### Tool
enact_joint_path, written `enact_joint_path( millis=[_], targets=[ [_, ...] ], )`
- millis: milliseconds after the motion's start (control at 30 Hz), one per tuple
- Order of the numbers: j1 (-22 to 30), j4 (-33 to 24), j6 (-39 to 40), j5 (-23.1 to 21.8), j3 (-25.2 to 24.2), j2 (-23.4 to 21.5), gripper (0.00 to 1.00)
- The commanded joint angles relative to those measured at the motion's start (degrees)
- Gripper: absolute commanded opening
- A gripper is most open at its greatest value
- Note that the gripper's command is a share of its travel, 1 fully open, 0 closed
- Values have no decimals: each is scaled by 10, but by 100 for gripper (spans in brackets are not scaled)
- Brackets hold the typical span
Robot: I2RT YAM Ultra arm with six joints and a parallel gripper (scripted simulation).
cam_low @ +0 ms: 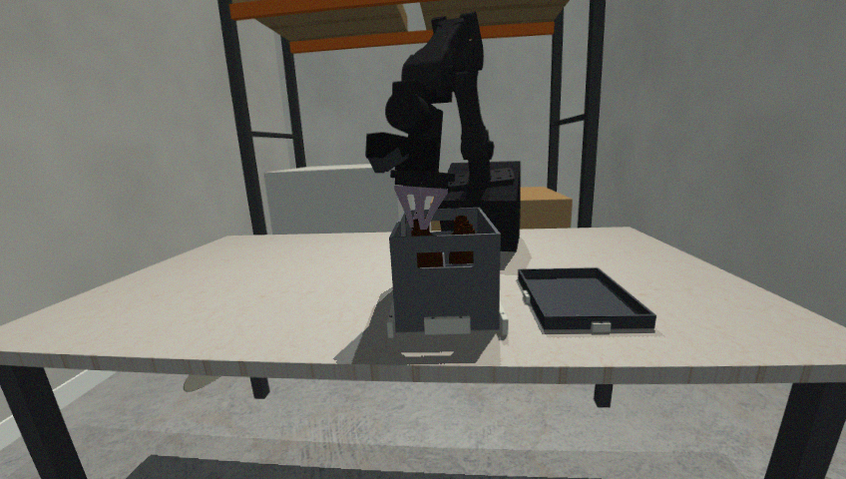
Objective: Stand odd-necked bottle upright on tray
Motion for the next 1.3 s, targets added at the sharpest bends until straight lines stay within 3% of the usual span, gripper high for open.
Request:
enact_joint_path(
  millis=[0,1267],
  targets=[
    [-8,-9,-4,4,21,-25,0],
    [-8,-18,-5,4,27,-27,0]
  ],
)
